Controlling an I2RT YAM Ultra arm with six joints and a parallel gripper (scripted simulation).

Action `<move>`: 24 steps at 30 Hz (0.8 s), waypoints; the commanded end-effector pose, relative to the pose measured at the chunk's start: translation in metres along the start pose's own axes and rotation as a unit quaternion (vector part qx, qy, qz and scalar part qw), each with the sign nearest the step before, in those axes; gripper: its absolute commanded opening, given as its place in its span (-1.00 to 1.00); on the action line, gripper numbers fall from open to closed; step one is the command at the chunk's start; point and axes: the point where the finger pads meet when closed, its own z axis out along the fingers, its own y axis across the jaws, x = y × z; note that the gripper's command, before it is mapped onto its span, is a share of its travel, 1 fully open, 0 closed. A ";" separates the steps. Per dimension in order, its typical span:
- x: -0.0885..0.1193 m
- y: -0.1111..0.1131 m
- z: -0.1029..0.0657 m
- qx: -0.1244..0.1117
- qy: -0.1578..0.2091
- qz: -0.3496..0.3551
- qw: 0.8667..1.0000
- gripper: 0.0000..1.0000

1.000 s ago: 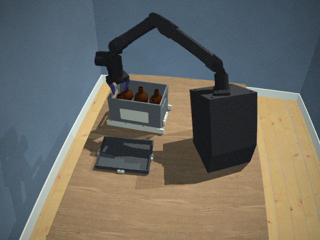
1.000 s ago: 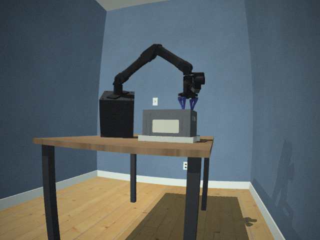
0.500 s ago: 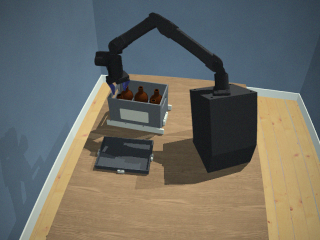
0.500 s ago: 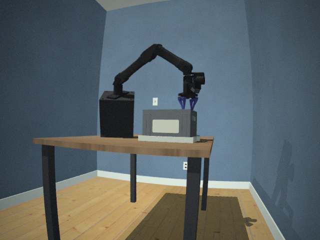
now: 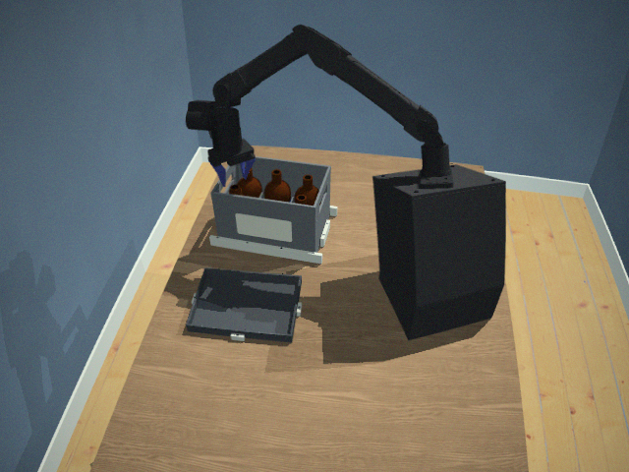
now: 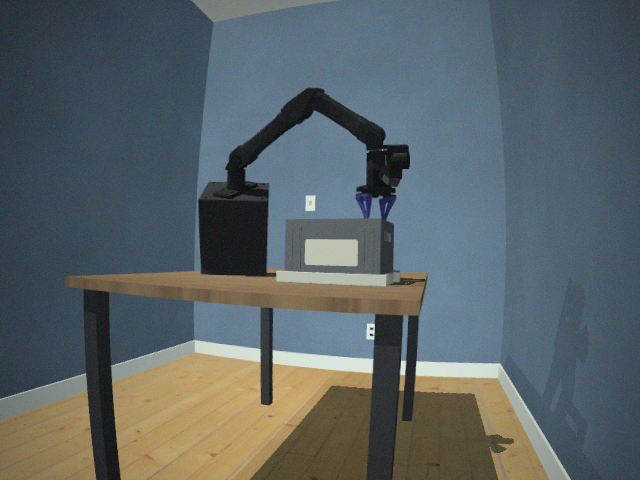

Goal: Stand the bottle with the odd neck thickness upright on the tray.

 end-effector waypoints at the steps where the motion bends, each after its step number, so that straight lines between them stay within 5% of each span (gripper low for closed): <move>1: -0.008 0.008 -0.016 -0.014 -0.014 -0.001 1.000 0.21; 24: -0.009 0.009 -0.018 -0.017 -0.017 0.001 1.000 0.21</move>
